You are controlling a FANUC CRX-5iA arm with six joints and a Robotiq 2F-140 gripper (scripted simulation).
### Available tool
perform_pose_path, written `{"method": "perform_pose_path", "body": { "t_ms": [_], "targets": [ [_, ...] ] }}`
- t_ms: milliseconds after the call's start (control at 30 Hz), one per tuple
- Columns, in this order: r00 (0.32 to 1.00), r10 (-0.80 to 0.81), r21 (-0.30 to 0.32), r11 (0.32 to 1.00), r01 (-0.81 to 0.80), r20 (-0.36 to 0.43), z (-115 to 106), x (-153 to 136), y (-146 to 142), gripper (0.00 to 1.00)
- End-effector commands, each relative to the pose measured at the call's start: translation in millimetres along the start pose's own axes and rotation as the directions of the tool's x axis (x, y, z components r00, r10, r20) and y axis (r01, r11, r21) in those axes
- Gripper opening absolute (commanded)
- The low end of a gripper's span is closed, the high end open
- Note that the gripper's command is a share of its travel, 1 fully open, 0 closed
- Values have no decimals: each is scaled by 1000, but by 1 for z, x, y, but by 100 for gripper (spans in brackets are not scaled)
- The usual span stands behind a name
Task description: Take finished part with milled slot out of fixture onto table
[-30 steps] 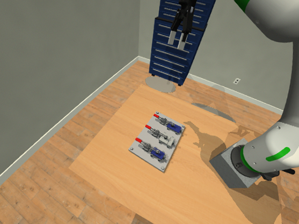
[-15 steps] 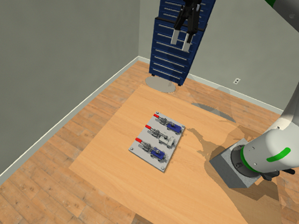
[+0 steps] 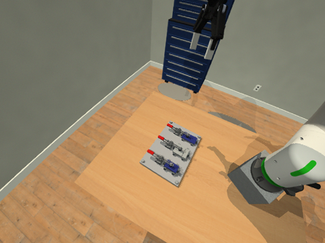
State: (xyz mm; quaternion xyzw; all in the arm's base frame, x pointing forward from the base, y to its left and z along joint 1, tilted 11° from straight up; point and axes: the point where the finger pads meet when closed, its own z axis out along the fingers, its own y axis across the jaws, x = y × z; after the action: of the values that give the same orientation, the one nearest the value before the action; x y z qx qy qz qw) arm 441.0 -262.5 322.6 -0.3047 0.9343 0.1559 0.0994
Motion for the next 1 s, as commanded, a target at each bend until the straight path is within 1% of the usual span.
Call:
{"method": "perform_pose_path", "body": {
  "t_ms": [0, 33, 100, 133, 167, 367, 600, 667, 733, 833, 967],
  "targets": [
    [1000, -19, 34, 999, 19, -20, 2, 9, 40, 100],
    [999, -23, 40, 999, 24, -25, 3, 12, 48, 100],
    [999, -23, 40, 999, 24, -25, 3, 12, 48, 100],
    [999, -36, 55, 998, 37, -37, 7, 20, 68, 100],
    [998, -41, 61, 997, 43, -42, 9, 24, 76, 100],
    [995, -69, 93, 993, 75, -67, 23, 46, 116, 100],
    [989, -106, 132, 984, 119, -100, 47, 80, 158, 100],
    [989, -106, 132, 984, 119, -100, 47, 80, 158, 100],
    [986, -120, 145, 980, 136, -112, 57, 94, 171, 100],
    [984, -133, 157, 976, 151, -122, 67, 106, 181, 100],
    [983, -136, 160, 975, 156, -125, 70, 109, 184, 100]
  ]
}}
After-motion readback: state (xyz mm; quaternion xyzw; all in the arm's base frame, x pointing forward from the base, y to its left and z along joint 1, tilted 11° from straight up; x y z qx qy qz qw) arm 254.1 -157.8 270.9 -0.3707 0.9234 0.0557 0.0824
